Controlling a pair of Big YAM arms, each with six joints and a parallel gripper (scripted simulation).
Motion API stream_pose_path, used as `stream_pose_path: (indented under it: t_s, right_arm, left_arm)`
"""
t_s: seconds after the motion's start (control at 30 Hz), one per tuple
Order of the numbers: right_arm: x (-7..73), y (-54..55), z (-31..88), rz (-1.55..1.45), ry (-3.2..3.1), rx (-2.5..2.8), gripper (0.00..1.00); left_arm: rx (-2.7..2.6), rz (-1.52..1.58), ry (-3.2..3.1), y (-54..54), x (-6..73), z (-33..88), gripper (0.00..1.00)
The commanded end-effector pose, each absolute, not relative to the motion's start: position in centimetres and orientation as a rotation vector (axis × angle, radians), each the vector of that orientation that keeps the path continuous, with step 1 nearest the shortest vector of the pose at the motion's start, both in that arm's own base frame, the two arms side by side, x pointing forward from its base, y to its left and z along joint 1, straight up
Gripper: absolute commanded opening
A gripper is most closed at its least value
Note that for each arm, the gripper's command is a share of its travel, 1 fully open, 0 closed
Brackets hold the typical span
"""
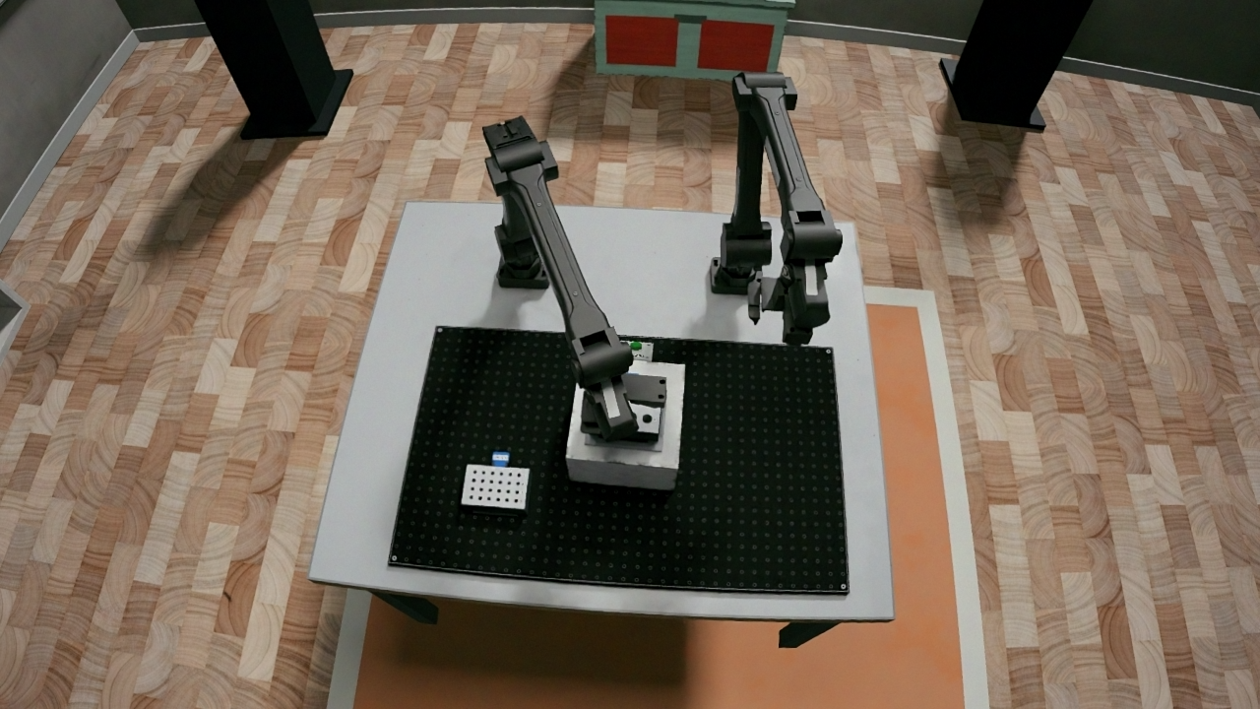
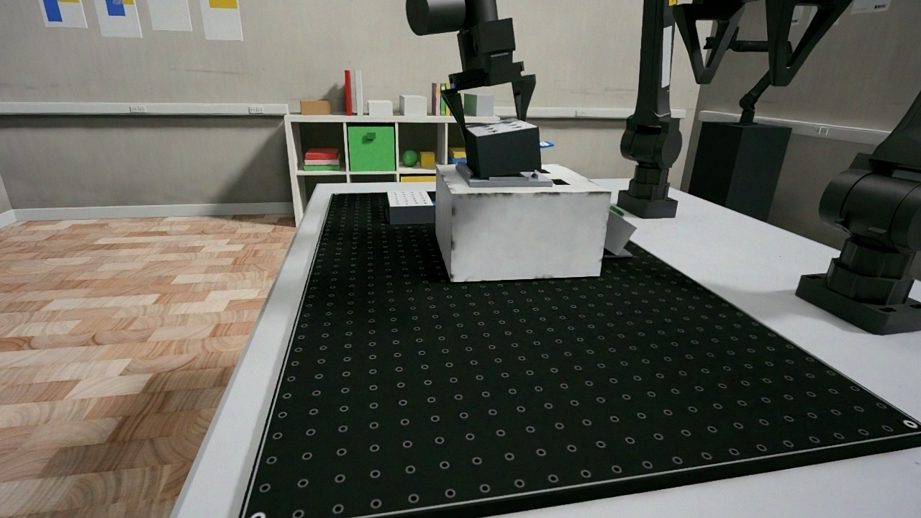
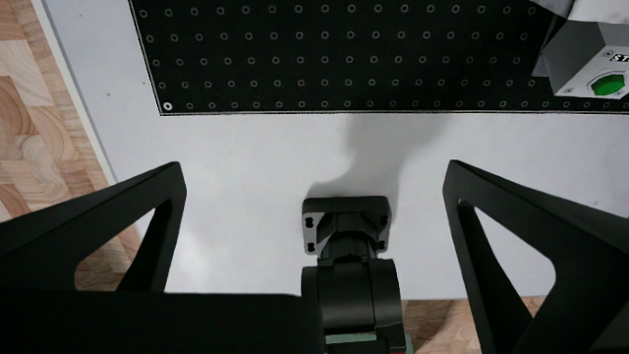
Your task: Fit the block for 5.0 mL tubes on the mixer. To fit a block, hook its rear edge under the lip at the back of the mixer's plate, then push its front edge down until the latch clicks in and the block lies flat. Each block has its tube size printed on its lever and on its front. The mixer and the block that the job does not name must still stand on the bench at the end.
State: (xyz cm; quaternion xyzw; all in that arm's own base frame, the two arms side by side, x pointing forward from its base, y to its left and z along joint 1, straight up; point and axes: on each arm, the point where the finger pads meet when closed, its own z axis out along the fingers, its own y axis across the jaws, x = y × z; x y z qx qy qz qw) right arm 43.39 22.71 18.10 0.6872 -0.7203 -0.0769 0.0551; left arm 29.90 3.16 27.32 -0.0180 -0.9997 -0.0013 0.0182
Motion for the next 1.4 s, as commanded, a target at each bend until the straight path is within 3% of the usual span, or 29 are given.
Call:
stream_pose_path:
  t_s: [0.0,1.37]
  right_arm:
    - [45.2,24.3,24.2,-0.190,-2.265,2.206,0.00]
    - [45.4,24.5,23.5,-0.194,-2.252,2.203,0.00]
  left_arm:
    - [-0.062,-0.013,-3.160,3.2,30.9,29.0,1.00]
    - [-0.062,-0.007,-3.128,3.1,30.3,27.6,1.00]
